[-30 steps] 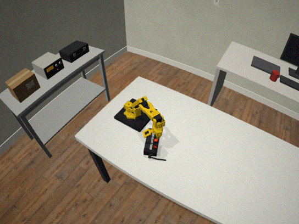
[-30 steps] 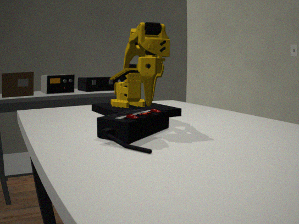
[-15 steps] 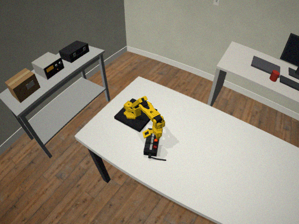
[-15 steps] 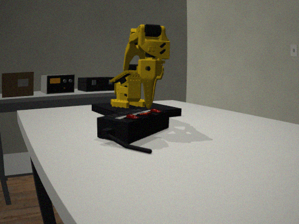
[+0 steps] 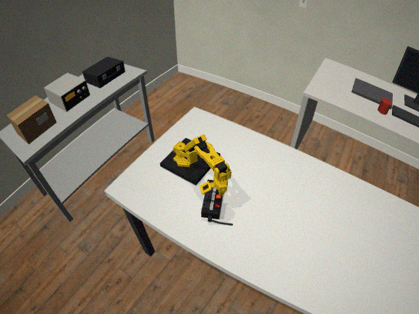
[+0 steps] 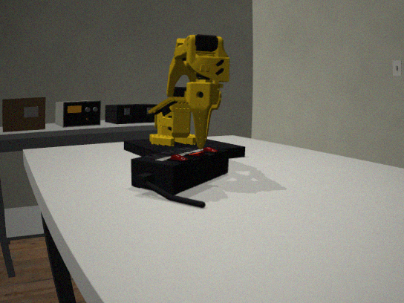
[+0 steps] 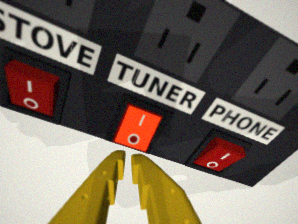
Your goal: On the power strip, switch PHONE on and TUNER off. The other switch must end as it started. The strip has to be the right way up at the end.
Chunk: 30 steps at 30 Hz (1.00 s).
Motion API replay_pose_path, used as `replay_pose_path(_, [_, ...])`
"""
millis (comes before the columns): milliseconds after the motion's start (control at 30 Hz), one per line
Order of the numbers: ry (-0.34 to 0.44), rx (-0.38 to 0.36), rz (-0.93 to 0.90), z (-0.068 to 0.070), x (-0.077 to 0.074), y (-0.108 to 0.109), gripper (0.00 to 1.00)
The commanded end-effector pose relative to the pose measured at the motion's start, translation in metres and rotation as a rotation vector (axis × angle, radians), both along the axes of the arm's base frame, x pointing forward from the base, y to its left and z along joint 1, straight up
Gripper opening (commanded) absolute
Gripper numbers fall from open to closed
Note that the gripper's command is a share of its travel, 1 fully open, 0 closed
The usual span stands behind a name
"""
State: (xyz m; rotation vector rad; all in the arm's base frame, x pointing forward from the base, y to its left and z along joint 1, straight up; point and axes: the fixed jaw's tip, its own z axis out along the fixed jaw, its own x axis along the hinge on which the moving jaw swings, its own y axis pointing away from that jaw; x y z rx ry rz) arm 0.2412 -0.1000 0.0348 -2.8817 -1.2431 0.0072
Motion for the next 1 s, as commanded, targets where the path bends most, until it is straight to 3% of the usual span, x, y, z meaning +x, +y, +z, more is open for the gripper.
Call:
replay_pose_path(0, [-0.006,-0.001,-0.005,0.001,-0.002,-0.002,0.0])
replay_pose_path(333, [-0.006,-0.001,-0.005,-0.008,-0.003,-0.001,0.0])
replay_pose_path(967, [-0.006,-0.001,-0.004,-0.012,-0.004,-0.001,0.0])
